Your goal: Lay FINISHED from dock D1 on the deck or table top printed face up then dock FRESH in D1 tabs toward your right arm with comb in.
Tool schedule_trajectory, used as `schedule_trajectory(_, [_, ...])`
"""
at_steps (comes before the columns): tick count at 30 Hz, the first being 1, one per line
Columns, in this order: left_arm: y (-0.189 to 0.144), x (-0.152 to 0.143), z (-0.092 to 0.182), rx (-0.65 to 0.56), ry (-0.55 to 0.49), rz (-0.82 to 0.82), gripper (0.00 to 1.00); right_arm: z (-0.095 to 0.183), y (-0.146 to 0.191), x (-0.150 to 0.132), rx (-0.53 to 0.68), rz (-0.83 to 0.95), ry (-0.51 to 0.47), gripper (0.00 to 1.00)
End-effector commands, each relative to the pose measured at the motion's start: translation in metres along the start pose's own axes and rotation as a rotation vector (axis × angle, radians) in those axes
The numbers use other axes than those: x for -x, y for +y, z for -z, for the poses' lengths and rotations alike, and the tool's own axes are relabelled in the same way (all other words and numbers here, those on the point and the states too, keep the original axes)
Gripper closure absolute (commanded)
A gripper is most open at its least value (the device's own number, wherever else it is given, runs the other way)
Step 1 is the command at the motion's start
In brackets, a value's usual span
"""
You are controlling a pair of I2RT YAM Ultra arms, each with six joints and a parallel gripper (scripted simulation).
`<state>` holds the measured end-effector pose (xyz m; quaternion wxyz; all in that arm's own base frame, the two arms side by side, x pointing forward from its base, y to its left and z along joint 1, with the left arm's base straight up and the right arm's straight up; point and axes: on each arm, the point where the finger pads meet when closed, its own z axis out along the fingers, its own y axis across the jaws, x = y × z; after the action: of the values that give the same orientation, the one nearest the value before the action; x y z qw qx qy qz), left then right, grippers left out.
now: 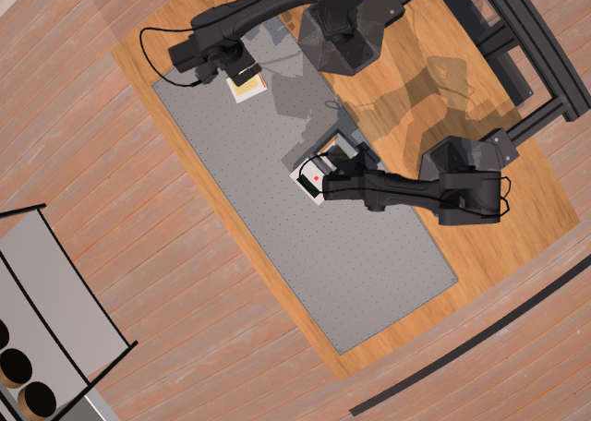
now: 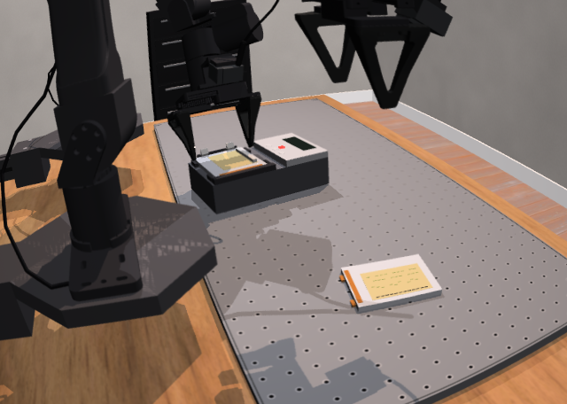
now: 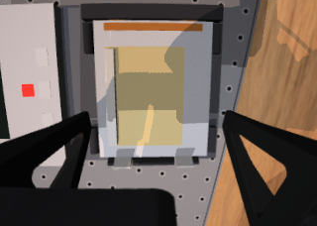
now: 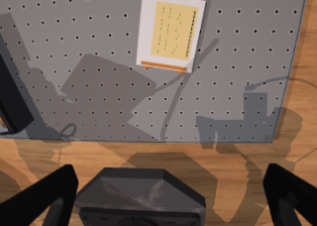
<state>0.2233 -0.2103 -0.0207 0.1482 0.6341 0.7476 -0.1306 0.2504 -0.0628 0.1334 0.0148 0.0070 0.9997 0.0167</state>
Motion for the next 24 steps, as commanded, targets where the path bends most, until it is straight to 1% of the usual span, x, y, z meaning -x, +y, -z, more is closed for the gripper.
schedule_trajectory(1, [0.012, 0.016, 0.013, 0.034, -0.053, -0.008, 0.02, 0.005, 0.0, -0.003, 0.001, -0.004, -0.02, 0.0])
schedule_trajectory(19, [0.014, 0.017, 0.016, 0.034, -0.053, -0.008, 0.02, 0.005, 0.0, -0.003, 0.001, -0.004, -0.02, 0.0])
schedule_trajectory(24, [0.014, 0.017, 0.025, 0.032, -0.052, -0.011, 0.02, 0.005, 0.0, -0.003, 0.001, -0.004, -0.02, 0.0])
